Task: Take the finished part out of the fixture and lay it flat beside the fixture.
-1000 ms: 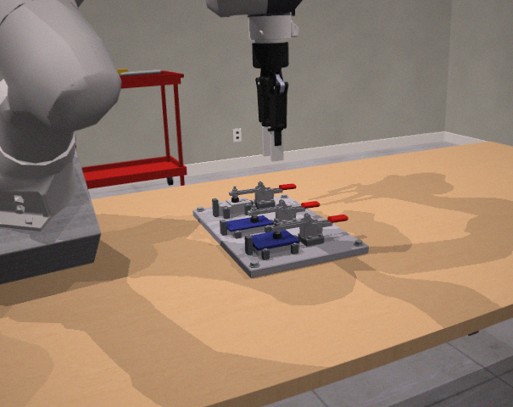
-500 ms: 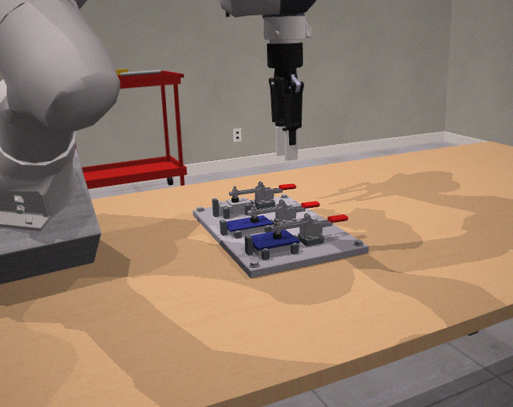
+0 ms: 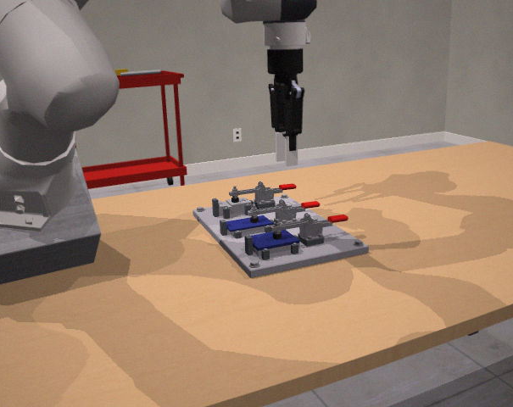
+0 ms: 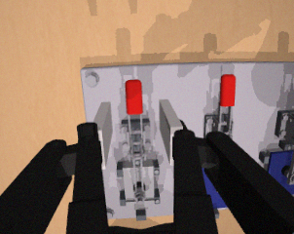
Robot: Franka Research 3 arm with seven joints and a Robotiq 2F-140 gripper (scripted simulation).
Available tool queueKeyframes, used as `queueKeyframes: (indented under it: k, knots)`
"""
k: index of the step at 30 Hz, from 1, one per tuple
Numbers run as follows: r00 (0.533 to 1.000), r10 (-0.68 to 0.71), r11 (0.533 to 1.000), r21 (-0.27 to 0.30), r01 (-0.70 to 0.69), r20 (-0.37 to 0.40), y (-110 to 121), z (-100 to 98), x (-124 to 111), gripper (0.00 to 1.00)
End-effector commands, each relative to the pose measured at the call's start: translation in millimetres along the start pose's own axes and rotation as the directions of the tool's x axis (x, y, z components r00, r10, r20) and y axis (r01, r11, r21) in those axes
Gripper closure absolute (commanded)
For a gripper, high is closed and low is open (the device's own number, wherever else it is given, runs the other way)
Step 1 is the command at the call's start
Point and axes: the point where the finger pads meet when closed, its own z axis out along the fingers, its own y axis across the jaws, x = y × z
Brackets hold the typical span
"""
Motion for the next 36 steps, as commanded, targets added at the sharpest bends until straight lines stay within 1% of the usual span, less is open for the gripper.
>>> queueKeyframes:
  k: [1,9,11,17,36]
  knots:
    - [1.000,-0.010,1.000,0.001,0.010,-0.002,-1,11.2,0,0.72]
    - [1.000,-0.010,1.000,0.001,0.010,-0.002,-1,31.9,0,0.72]
    - [1.000,-0.010,1.000,0.001,0.010,-0.002,-1,31.9,0,0.72]
    - [1.000,-0.010,1.000,0.001,0.010,-0.002,-1,40.5,0,0.72]
    - [1.000,-0.010,1.000,0.001,0.010,-0.002,-1,42.3,0,0.72]
